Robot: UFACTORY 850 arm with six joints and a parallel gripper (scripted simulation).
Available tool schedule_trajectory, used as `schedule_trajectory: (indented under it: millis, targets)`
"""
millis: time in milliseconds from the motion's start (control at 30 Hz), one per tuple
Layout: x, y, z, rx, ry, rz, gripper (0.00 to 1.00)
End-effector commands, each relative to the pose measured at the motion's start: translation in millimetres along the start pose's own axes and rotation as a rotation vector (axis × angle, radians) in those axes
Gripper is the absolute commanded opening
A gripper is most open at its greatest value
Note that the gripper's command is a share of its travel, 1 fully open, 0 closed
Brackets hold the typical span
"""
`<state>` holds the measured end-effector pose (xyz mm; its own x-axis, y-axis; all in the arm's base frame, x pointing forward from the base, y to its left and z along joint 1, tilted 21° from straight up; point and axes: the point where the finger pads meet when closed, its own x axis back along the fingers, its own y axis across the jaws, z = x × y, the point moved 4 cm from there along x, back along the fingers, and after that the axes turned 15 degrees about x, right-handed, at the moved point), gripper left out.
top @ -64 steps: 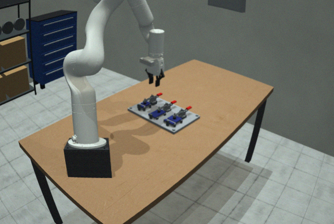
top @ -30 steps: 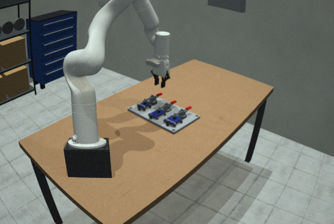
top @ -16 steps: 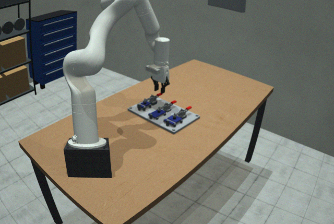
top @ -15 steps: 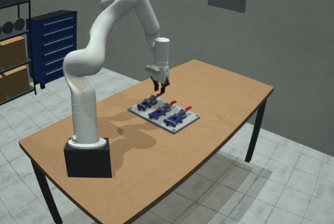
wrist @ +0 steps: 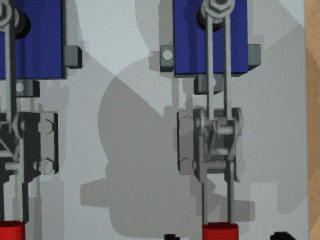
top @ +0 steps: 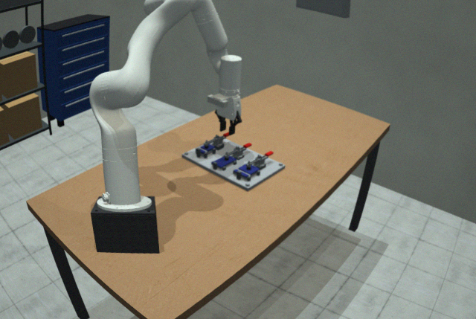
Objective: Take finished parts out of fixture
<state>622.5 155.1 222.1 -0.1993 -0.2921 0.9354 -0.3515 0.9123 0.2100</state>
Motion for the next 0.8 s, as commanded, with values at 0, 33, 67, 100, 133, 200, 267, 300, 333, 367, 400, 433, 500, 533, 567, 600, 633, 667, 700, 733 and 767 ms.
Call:
schedule_trajectory:
  millis: [0, 33, 67, 100, 133, 200, 267, 300, 333, 367, 400, 433, 500, 533, 567, 600, 633, 667, 700, 733, 767]
  targets:
    - [0.7, 0.0, -0.8, 0.0, -0.002, 0.0, 0.48]
    - [0.8, 0.0, -0.8, 0.0, -0.002, 0.0, 0.48]
    - [0.7, 0.0, -0.8, 0.0, -0.002, 0.0, 0.48]
    - [0.6, 0.0, -0.8, 0.0, -0.002, 0.0, 0.48]
    - [0.3, 0.0, -0.8, 0.0, -0.002, 0.0, 0.48]
    - [-1.0, -0.1, -0.8, 0.0, -0.002, 0.0, 0.48]
    - [-3.5, -0.1, -0.9, 0.0, -0.002, 0.0, 0.48]
    - [-5.1, -0.1, -1.0, 0.0, -0.002, 0.0, 0.48]
    - [-6.9, -0.1, -1.0, 0.0, -0.002, 0.0, 0.48]
    - [-8.9, -0.1, -1.1, 0.0, -0.002, 0.0, 0.48]
    - [-8.9, -0.1, -1.1, 0.0, -0.002, 0.0, 0.48]
    - [-8.9, -0.1, -1.1, 0.0, -0.002, 0.0, 0.48]
    - [-13.2, -0.1, -1.3, 0.0, -0.002, 0.0, 0.48]
    - [-15.3, -0.1, -1.3, 0.0, -0.002, 0.0, 0.48]
    - [-17.4, -0.1, -1.4, 0.0, -0.002, 0.0, 0.48]
    - [-19.4, -0.1, -1.5, 0.0, -0.002, 0.0, 0.48]
    - [-21.2, -0.1, -1.5, 0.0, -0.002, 0.0, 0.48]
    - [-22.8, -0.1, -1.6, 0.0, -0.002, 0.0, 0.48]
    - [-24.1, -0.1, -1.6, 0.0, -0.002, 0.0, 0.48]
    - [-25.2, -0.1, -1.7, 0.0, -0.002, 0.0, 0.48]
    - [-26.0, -0.1, -1.7, 0.0, -0.002, 0.0, 0.48]
